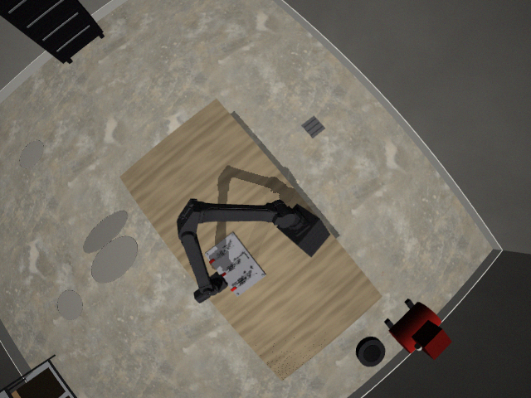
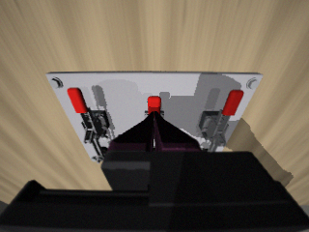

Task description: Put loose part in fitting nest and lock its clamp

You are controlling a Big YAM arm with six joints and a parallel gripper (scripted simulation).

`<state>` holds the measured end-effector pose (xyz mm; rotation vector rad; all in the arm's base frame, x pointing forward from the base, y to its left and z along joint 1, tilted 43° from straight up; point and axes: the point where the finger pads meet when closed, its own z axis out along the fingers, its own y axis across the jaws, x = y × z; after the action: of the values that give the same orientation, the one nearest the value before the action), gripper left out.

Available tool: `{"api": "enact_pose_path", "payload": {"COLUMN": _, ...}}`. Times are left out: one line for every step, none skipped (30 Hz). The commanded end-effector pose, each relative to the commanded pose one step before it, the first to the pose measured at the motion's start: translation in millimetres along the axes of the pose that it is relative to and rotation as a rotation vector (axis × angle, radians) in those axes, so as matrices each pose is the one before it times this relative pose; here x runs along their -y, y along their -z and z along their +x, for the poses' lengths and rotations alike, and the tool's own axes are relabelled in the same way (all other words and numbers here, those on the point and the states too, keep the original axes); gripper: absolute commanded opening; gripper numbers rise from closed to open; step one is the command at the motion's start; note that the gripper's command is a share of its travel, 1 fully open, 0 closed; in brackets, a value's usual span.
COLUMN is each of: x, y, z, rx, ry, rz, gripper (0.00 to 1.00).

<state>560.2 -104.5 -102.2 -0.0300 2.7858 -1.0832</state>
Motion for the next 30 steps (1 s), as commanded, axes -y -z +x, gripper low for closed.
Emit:
{"api": "enact_pose_path", "payload": {"x": 4.82, "y": -11.71, "z": -4.15, "rx": -0.00645, "ry": -0.00969, "rz": 0.00317, "gripper": 0.00}}
{"api": "enact_pose_path", "payload": {"x": 0.16, "y": -0.88, "z": -1.53, "rx": 0.00532, "ry": -0.00260, "rz": 0.00024, "gripper": 0.00}}
{"api": "enact_pose_path", "payload": {"x": 0.06, "y": -1.14, "z": -0.24, "rx": 0.00051, "ry": -0.00043, "rz": -0.00022, "gripper": 0.00}}
{"api": "enact_pose_path", "payload": {"x": 0.09, "y": -1.33, "z": -0.37, "rx": 0.00071, "ry": -0.00061, "rz": -0.00025, "gripper": 0.00}}
{"api": "enact_pose_path", "payload": {"x": 0.12, "y": -1.47, "z": -0.49, "rx": 0.00091, "ry": -0.00078, "rz": -0.00028, "gripper": 0.00}}
{"api": "enact_pose_path", "payload": {"x": 0.12, "y": -1.56, "z": -0.47, "rx": 0.00090, "ry": -0.00076, "rz": -0.00029, "gripper": 0.00}}
{"api": "enact_pose_path", "payload": {"x": -0.08, "y": -1.73, "z": 0.22, "rx": -0.00007, "ry": 0.00011, "rz": -0.00034, "gripper": 0.00}}
{"api": "enact_pose_path", "payload": {"x": -0.08, "y": -1.70, "z": 0.48, "rx": -0.00045, "ry": 0.00041, "rz": 0.00004, "gripper": 0.00}}
{"api": "enact_pose_path", "payload": {"x": -0.39, "y": -1.78, "z": 1.58, "rx": -0.00200, "ry": 0.00180, "rz": -0.00003, "gripper": 0.00}}
{"api": "enact_pose_path", "payload": {"x": -0.32, "y": -1.50, "z": 1.28, "rx": -0.00162, "ry": 0.00146, "rz": -0.00005, "gripper": 0.00}}
{"api": "enact_pose_path", "payload": {"x": -0.02, "y": -1.00, "z": 0.23, "rx": -0.00020, "ry": 0.00018, "rz": 0.00009, "gripper": 0.00}}
{"api": "enact_pose_path", "payload": {"x": 0.00, "y": 0.00, "z": 0.00, "rx": 0.00000, "ry": 0.00000, "rz": 0.00000, "gripper": 0.00}}
{"api": "enact_pose_path", "payload": {"x": 0.00, "y": 0.00, "z": 0.00, "rx": 0.00000, "ry": 0.00000, "rz": 0.00000, "gripper": 0.00}}
{"api": "enact_pose_path", "payload": {"x": 0.12, "y": -0.63, "z": -0.20, "rx": 0.00034, "ry": -0.00032, "rz": 0.00029, "gripper": 0.00}}
{"api": "enact_pose_path", "payload": {"x": 0.04, "y": -0.36, "z": -0.14, "rx": 0.00025, "ry": -0.00021, "rz": -0.00007, "gripper": 0.00}}
{"api": "enact_pose_path", "payload": {"x": 0.02, "y": -0.15, "z": -0.04, "rx": 0.00007, "ry": -0.00006, "rz": 0.00001, "gripper": 0.00}}
{"api": "enact_pose_path", "payload": {"x": 0.00, "y": -0.03, "z": 0.02, "rx": -0.00003, "ry": 0.00002, "rz": 0.00004, "gripper": 0.00}}
{"api": "enact_pose_path", "payload": {"x": -0.06, "y": -0.01, "z": 0.56, "rx": -0.00200, "ry": 0.00181, "rz": -0.00021, "gripper": 0.00}}
{"api": "enact_pose_path", "payload": {"x": -0.02, "y": 0.00, "z": 0.16, "rx": -0.00053, "ry": 0.00048, "rz": -0.00004, "gripper": 0.00}}
{"api": "enact_pose_path", "payload": {"x": 0.00, "y": 0.00, "z": 0.01, "rx": -0.00002, "ry": -0.00177, "rz": 0.00000, "gripper": 0.00}}
{"api": "enact_pose_path", "payload": {"x": 0.00, "y": 0.00, "z": 0.01, "rx": -0.00001, "ry": -0.00105, "rz": 0.00000, "gripper": 0.00}}
{"api": "enact_pose_path", "payload": {"x": 0.01, "y": 0.00, "z": 0.00, "rx": -0.00001, "ry": -0.00014, "rz": 0.00007, "gripper": 0.00}}
{"api": "enact_pose_path", "payload": {"x": 0.01, "y": 0.00, "z": 0.00, "rx": -0.00001, "ry": 0.00000, "rz": 0.00005, "gripper": 0.00}}
{"api": "enact_pose_path", "payload": {"x": 0.00, "y": 0.00, "z": 0.00, "rx": 0.00000, "ry": 0.00000, "rz": 0.00000, "gripper": 0.00}}
{"api": "enact_pose_path", "payload": {"x": 0.00, "y": 0.00, "z": 0.00, "rx": 0.00000, "ry": 0.00000, "rz": 0.00000, "gripper": 0.00}}
{"api": "enact_pose_path", "payload": {"x": 0.00, "y": 0.00, "z": 0.00, "rx": 0.00000, "ry": 0.00000, "rz": 0.00000, "gripper": 0.00}}
{"api": "enact_pose_path", "payload": {"x": 0.00, "y": 0.00, "z": 0.00, "rx": 0.00000, "ry": 0.00000, "rz": 0.00000, "gripper": 0.00}}
{"api": "enact_pose_path", "payload": {"x": 0.00, "y": 0.00, "z": 0.00, "rx": 0.00000, "ry": 0.00000, "rz": 0.00000, "gripper": 0.00}}
{"api": "enact_pose_path", "payload": {"x": 0.00, "y": 0.00, "z": 0.00, "rx": 0.00000, "ry": 0.00000, "rz": 0.00000, "gripper": 0.00}}
{"api": "enact_pose_path", "payload": {"x": 0.00, "y": 0.00, "z": 0.00, "rx": 0.00000, "ry": 0.00000, "rz": 0.00000, "gripper": 0.00}}
